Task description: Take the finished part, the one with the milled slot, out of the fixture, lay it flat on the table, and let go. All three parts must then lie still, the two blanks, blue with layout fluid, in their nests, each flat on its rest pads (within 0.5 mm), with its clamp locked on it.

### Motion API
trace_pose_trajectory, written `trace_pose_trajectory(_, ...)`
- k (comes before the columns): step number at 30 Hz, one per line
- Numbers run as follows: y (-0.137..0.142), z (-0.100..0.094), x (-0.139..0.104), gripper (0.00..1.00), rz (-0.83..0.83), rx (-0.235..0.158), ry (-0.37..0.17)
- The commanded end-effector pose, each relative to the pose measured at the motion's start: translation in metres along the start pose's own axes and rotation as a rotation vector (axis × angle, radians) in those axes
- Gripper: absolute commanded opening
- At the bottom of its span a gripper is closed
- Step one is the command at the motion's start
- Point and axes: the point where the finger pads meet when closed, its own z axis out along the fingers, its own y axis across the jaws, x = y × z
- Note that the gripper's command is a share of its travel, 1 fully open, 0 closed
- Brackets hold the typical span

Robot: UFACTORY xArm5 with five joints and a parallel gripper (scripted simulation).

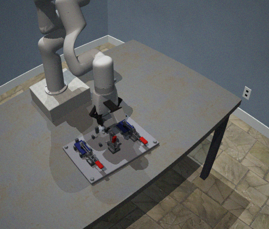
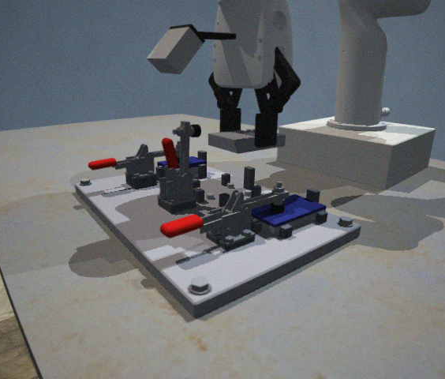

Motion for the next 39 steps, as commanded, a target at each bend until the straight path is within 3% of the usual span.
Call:
trace_pose_trajectory(1, -0.012, -0.001, 0.001, 0.00, 0.000, 0.002, 0.003)
trace_pose_trajectory(39, -0.158, 0.001, 0.002, 0.00, 0.000, 0.009, -0.007)
